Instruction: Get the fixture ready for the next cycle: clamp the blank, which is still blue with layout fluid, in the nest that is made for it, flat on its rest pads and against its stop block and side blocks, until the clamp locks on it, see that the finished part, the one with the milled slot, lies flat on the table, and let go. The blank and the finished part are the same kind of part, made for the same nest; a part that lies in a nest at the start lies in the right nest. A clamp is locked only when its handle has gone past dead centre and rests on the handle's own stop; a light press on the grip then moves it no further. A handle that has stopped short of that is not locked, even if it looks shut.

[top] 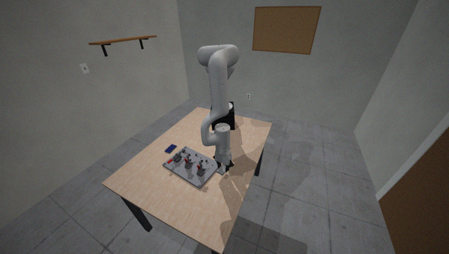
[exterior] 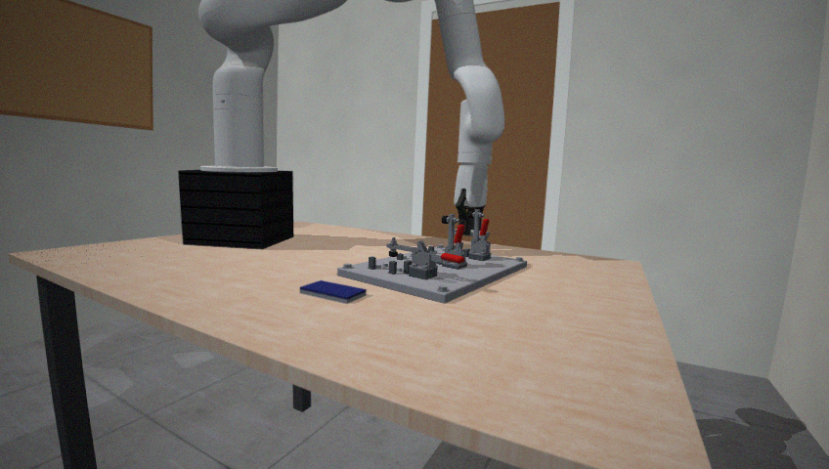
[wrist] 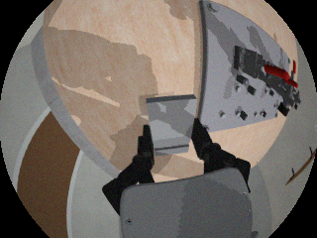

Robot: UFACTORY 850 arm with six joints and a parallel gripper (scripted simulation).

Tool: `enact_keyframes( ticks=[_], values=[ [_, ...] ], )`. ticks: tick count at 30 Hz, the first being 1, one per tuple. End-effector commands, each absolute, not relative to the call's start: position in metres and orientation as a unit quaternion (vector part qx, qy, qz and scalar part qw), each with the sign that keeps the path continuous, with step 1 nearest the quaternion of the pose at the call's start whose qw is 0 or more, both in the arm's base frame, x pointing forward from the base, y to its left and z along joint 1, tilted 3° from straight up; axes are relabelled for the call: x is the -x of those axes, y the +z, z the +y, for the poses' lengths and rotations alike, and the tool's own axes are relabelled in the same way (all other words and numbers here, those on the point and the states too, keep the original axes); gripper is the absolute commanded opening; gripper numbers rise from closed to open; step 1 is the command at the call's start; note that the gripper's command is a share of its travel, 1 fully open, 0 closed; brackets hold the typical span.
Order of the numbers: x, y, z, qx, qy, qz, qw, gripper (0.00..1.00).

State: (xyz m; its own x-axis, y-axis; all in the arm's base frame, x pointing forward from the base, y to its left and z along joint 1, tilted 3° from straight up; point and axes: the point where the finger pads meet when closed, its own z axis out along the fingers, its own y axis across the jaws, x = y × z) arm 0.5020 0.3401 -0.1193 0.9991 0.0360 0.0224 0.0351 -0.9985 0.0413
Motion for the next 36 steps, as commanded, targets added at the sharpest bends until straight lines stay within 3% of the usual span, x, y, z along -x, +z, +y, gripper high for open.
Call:
enact_keyframes(
  ticks=[1,36],
  values=[
    [-0.503,-0.137,0.340,-1.000,0.013,0.018,0.020,0.00],
    [-0.504,-0.157,0.340,-1.000,0.013,0.018,0.020,0.00]
  ],
)
